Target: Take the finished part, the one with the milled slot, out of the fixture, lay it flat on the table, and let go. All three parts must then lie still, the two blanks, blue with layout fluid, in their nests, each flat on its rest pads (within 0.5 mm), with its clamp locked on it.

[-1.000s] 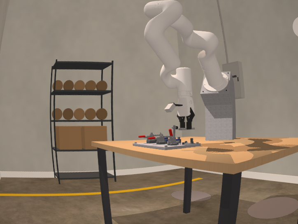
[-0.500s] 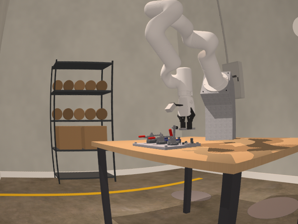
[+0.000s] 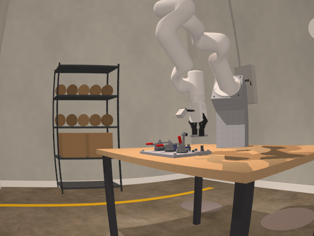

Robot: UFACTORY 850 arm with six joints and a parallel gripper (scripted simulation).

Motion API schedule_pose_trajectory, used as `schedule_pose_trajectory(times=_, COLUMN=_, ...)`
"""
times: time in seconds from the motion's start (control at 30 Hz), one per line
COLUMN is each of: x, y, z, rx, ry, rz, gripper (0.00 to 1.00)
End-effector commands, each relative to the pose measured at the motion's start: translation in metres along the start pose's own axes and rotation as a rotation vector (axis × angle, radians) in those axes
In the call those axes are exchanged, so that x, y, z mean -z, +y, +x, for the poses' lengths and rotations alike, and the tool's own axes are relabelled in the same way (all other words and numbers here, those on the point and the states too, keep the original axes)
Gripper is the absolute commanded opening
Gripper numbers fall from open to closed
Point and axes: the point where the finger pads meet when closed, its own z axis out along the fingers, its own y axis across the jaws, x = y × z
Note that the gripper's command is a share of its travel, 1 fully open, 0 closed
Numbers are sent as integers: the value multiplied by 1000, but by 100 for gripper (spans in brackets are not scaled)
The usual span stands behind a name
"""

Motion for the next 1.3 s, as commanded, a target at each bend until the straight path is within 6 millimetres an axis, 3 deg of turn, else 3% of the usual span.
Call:
schedule_pose_trajectory(times=0.0, x=0, y=-10, z=0, rx=0, ry=0, rz=-1, gripper=0)
schedule_pose_trajectory(times=1.27, x=0, y=-86, z=0, rx=0, ry=0, rz=-1, gripper=0)
